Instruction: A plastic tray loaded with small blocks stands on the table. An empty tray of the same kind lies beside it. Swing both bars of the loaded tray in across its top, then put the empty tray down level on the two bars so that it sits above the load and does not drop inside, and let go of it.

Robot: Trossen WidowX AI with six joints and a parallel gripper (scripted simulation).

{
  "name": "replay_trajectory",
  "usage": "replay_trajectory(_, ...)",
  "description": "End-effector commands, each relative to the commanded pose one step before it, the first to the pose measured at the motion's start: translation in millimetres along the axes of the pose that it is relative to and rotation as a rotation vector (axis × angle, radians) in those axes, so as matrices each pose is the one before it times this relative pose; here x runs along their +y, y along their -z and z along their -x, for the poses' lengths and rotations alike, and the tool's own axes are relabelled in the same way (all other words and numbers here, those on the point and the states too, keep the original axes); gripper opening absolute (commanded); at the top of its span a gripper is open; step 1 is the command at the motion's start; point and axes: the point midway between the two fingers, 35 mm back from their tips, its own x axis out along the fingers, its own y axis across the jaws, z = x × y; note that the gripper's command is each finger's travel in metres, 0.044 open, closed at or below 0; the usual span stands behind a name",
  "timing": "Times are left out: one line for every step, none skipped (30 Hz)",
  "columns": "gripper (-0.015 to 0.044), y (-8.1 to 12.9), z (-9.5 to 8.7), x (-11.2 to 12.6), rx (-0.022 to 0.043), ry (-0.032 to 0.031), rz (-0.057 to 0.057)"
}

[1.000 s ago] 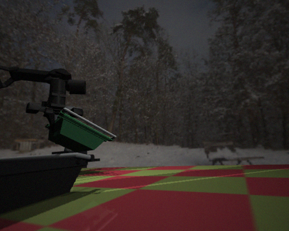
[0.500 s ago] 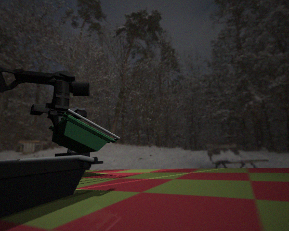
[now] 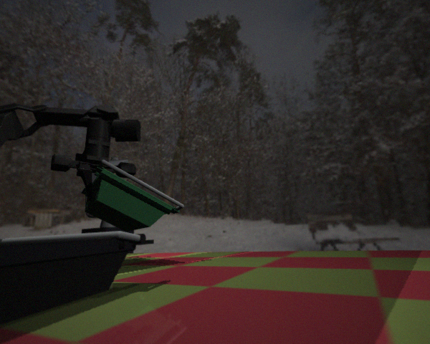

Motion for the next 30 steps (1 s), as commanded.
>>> replay_trajectory(0.0000,15.21,2.40,-7.10,0.01893,0.00395,-0.0270)
replay_trajectory(0.0000,3.79,-0.33,-0.80,0.00264,-0.00255,-0.0093)
replay_trajectory(0.0000,3.81,-0.32,-0.78,0.00256,-0.00250,-0.0093)
replay_trajectory(0.0000,3.83,-0.31,-0.76,0.00248,-0.00246,-0.0094)
replay_trajectory(0.0000,3.85,-0.30,-0.74,0.00240,-0.00242,-0.0094)
replay_trajectory(0.0000,3.87,-0.29,-0.72,0.00233,-0.00238,-0.0094)
replay_trajectory(0.0000,3.89,-0.28,-0.70,0.00225,-0.00233,-0.0094)
replay_trajectory(0.0000,3.91,-0.27,-0.68,0.00217,-0.00229,-0.0094)
replay_trajectory(0.0000,3.93,-0.25,-0.66,0.00210,-0.00225,-0.0095)
replay_trajectory(0.0000,3.95,-0.24,-0.64,0.00202,-0.00220,-0.0095)
replay_trajectory(0.0000,3.97,-0.23,-0.62,0.00194,-0.00216,-0.0095)
replay_trajectory(0.0000,3.98,-0.22,-0.60,0.00187,-0.00211,-0.0095)
replay_trajectory(0.0000,4.00,-0.21,-0.58,0.00179,-0.00207,-0.0095)
replay_trajectory(0.0000,4.02,-0.20,-0.56,0.00171,-0.00202,-0.0095)
replay_trajectory(0.0000,4.04,-0.19,-0.53,0.00163,-0.00198,-0.0095)
replay_trajectory(0.0000,4.06,-0.18,-0.51,0.00156,-0.00193,-0.0096)
replay_trajectory(0.0000,4.07,-0.17,-0.49,0.00148,-0.00189,-0.0096)
replay_trajectory(0.0000,4.09,-0.16,-0.47,0.00140,-0.00184,-0.0096)
replay_trajectory(0.0000,4.11,-0.15,-0.45,0.00132,-0.00180,-0.0096)
replay_trajectory(0.0000,4.12,-0.14,-0.42,0.00125,-0.00175,-0.0096)
replay_trajectory(0.0000,4.14,-0.13,-0.40,0.00117,-0.00170,-0.0096)
replay_trajectory(0.0000,4.15,-0.12,-0.38,0.00109,-0.00166,-0.0096)
replay_trajectory(0.0000,4.17,-0.11,-0.36,0.00102,-0.00161,-0.0096)
replay_trajectory(0.0000,4.18,-0.10,-0.33,0.00094,-0.00156,-0.0096)
replay_trajectory(0.0000,4.20,-0.09,-0.31,0.00086,-0.00152,-0.0096)
replay_trajectory(0.0000,4.21,-0.08,-0.29,0.00078,-0.00147,-0.0097)
replay_trajectory(0.0000,4.23,-0.07,-0.26,0.00071,-0.00142,-0.0097)
replay_trajectory(0.0000,4.24,-0.06,-0.24,0.00063,-0.00137,-0.0097)
replay_trajectory(0.0000,4.26,-0.05,-0.22,0.00055,-0.00132,-0.0097)
replay_trajectory(0.0000,4.27,-0.04,-0.19,0.00048,-0.00128,-0.0097)
